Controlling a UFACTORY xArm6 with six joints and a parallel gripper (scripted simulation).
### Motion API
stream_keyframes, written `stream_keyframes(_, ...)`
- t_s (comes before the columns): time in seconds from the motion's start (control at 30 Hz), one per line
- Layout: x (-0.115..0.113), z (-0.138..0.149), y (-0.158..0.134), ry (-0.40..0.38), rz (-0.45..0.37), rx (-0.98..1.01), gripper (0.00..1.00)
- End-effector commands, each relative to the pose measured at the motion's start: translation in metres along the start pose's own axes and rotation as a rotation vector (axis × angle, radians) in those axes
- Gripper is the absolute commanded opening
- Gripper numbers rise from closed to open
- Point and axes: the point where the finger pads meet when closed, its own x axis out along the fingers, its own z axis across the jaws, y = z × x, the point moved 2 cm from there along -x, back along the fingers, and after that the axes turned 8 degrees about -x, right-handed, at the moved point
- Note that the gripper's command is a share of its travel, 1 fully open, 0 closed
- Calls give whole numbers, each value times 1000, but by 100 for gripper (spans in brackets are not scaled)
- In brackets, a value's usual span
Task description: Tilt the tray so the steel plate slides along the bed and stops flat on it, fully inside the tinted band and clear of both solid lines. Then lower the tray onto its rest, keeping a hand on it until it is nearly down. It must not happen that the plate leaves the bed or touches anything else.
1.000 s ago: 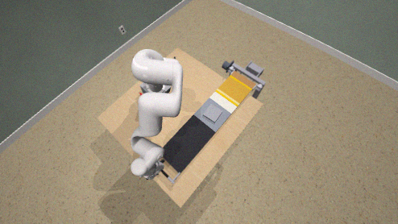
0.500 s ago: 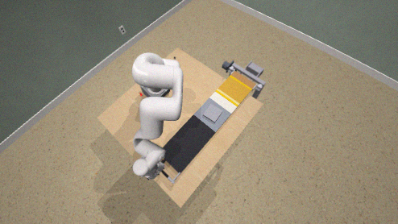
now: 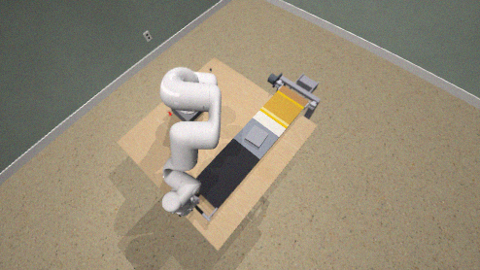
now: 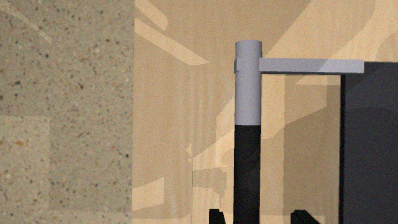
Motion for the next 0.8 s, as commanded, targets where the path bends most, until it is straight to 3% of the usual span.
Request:
stream_keyframes(0.0,2,-1,-1,3,-2,-1,41)
stream_keyframes(0.77,4,-1,-1,3,-2,0,41)
